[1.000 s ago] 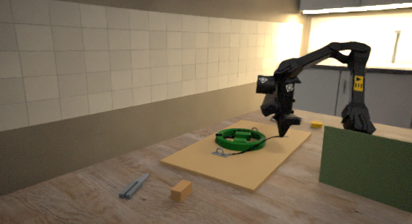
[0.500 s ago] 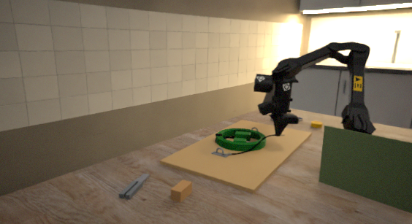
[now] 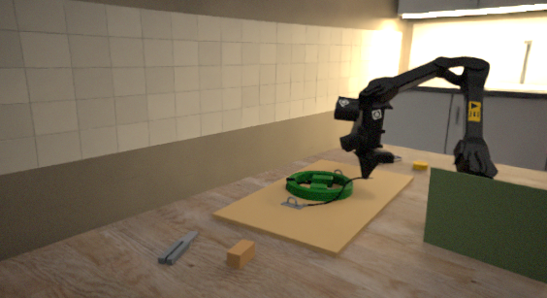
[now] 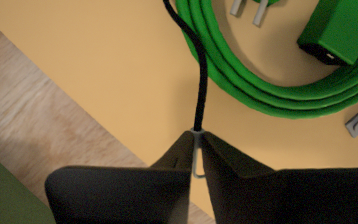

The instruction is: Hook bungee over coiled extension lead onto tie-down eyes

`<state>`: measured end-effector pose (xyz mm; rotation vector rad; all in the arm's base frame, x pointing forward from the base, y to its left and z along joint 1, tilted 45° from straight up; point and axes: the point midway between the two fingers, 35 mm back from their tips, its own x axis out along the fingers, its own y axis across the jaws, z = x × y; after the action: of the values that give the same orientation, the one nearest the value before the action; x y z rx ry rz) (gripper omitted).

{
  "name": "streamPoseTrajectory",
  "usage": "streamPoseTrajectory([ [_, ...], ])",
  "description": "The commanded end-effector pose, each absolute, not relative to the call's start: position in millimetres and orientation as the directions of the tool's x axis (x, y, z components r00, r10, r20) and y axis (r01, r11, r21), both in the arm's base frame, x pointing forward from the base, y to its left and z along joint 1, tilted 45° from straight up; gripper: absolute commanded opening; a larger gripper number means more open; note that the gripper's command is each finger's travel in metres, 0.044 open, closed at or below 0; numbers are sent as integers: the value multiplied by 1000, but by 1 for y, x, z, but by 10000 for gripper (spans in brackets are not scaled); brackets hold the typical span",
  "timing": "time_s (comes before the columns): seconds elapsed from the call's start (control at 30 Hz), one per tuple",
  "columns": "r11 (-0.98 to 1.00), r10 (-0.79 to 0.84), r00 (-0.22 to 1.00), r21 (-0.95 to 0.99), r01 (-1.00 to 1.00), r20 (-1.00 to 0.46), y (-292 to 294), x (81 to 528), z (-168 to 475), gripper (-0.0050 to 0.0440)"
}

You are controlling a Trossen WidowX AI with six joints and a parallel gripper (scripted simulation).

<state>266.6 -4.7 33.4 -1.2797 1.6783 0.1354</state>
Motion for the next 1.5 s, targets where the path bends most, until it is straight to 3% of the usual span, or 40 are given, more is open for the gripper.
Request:
streamPoseTrajectory([
  [0.0, 424, -669, 57, -443, -790, -741, -4, 275, 37, -50],
  [1.47, 248, -647, 119, -356, -901, -753, -18, 317, 54, -50],
])
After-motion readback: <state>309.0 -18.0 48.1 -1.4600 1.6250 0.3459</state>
